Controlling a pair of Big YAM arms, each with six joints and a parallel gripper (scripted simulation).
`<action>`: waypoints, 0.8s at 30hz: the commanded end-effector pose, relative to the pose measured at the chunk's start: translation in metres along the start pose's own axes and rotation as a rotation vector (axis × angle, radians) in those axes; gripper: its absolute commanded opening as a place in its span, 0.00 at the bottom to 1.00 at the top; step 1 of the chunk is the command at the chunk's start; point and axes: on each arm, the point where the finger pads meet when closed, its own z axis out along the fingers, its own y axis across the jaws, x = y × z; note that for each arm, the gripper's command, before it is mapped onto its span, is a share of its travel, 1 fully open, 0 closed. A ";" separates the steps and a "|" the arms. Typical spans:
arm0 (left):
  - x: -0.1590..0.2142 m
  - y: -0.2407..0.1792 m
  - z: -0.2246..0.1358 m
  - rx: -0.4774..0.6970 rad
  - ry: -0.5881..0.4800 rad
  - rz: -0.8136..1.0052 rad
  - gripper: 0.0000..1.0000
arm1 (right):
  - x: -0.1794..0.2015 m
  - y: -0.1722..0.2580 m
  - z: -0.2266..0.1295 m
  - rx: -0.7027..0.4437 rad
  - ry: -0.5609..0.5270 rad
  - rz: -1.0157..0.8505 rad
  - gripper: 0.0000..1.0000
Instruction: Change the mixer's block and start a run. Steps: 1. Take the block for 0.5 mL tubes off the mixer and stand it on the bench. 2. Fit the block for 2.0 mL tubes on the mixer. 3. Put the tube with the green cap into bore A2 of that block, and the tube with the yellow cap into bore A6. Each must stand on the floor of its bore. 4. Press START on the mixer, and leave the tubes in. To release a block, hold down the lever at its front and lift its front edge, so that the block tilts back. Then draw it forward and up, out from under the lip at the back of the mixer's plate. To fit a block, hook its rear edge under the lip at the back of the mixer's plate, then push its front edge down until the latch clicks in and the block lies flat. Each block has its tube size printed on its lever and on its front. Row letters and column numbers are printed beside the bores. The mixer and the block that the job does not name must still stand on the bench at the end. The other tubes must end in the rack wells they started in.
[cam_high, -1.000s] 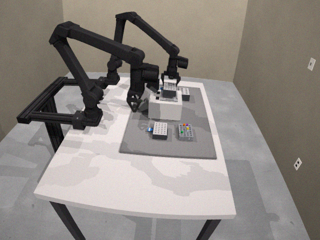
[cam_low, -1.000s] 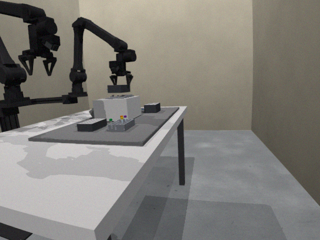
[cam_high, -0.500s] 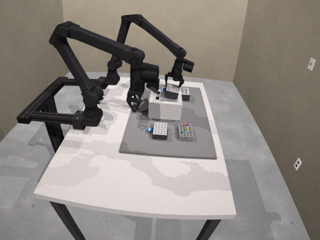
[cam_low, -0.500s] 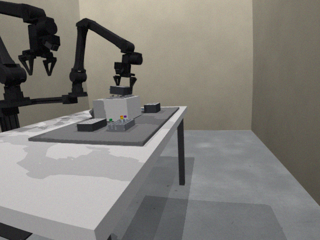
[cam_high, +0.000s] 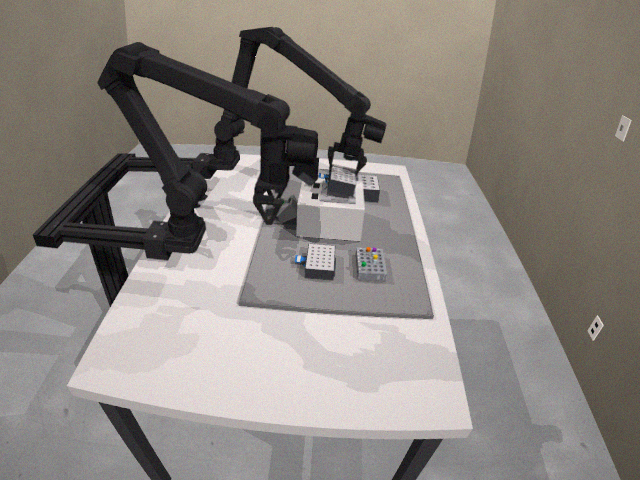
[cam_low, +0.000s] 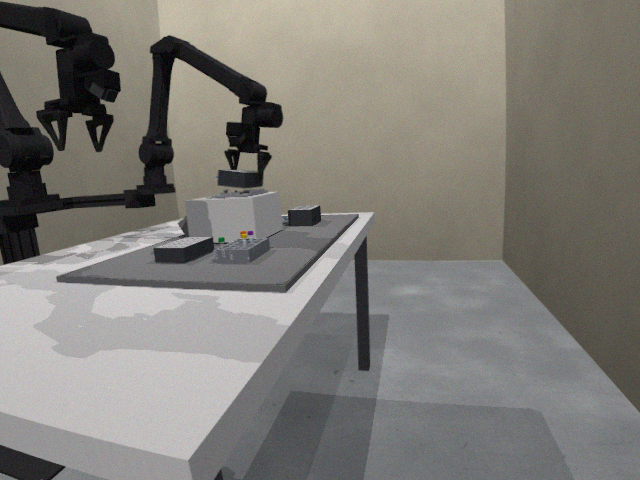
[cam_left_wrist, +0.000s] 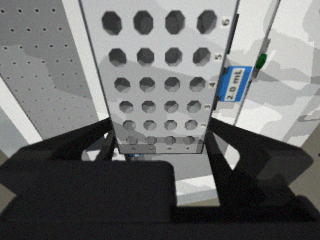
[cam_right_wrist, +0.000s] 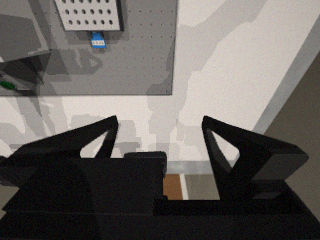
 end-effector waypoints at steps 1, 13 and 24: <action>0.000 0.004 -0.042 -0.077 -0.026 0.011 0.00 | -0.010 0.000 -0.005 0.006 -0.021 -0.009 1.00; -0.011 0.013 -0.053 -0.103 -0.035 0.017 0.00 | -0.010 0.000 -0.005 0.006 -0.022 -0.009 1.00; -0.012 0.028 -0.047 -0.098 -0.036 0.003 0.00 | -0.011 0.000 -0.006 0.006 -0.022 -0.010 1.00</action>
